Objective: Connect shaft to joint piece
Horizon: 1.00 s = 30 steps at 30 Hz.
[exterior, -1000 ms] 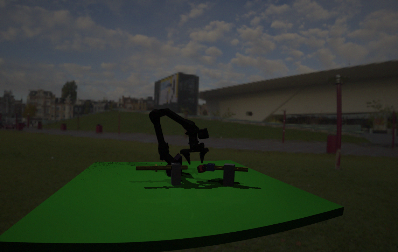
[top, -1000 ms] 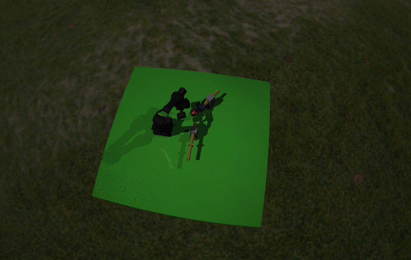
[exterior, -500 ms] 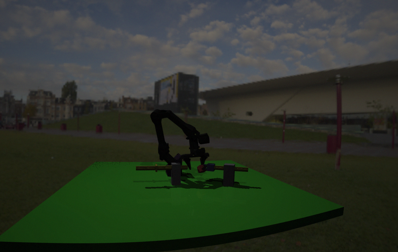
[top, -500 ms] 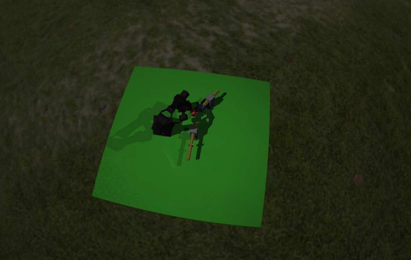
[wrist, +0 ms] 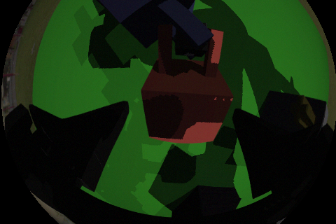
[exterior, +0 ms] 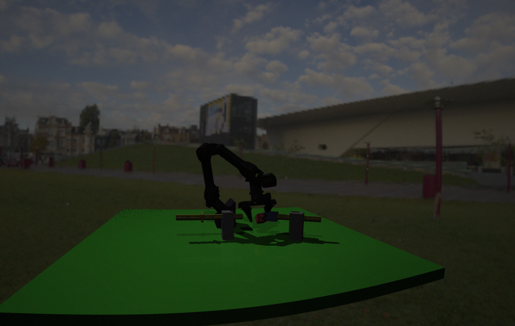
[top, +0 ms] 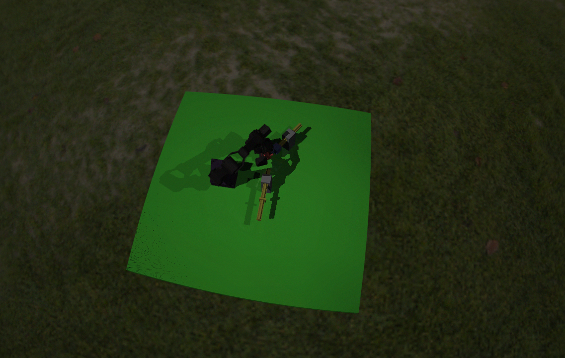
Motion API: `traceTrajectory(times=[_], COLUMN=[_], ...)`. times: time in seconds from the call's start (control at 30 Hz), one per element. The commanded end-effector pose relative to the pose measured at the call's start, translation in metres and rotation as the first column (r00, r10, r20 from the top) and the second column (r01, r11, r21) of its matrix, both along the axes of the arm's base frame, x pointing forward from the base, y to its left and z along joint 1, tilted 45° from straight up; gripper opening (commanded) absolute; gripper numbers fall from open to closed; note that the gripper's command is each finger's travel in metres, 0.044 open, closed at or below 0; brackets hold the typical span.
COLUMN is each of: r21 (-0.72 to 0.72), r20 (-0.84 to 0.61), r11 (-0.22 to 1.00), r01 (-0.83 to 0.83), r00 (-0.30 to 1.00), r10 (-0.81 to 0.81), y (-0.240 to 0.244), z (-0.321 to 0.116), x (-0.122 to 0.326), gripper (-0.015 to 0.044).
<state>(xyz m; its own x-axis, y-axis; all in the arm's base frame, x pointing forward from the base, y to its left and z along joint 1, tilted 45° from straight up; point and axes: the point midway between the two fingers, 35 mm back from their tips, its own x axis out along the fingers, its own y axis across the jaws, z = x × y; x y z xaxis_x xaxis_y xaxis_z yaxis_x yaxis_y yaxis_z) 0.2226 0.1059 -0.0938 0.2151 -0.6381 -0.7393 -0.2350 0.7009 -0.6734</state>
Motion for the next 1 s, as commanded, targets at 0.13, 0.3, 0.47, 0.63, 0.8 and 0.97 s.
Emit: traceTrajectory(times=[0.13,0.3,0.47,0.63,0.8,0.97], r21=[-0.002,-0.002,-0.002,-0.003,-0.003,-0.003], r20=[0.004,0.005,0.005,0.005,0.005,0.005], r11=[1.000,1.000,1.000,1.000,1.000,1.000], r01=[-0.006,-0.006,-0.006,-0.006,-0.006,-0.006], r00=[1.000,1.000,1.000,1.000,1.000,1.000], r10=[0.006,0.006,0.006,0.006,0.006,0.006], y=[-0.005,-0.010,-0.015,-0.017,-0.017,-0.017], z=[-0.008,-0.014,-0.019,-0.022,-0.022,-0.022], x=[0.007,0.009,0.010,0.011,0.011,0.011], gripper=[0.0440,0.0440,0.0440,0.0414,0.0282,0.0182])
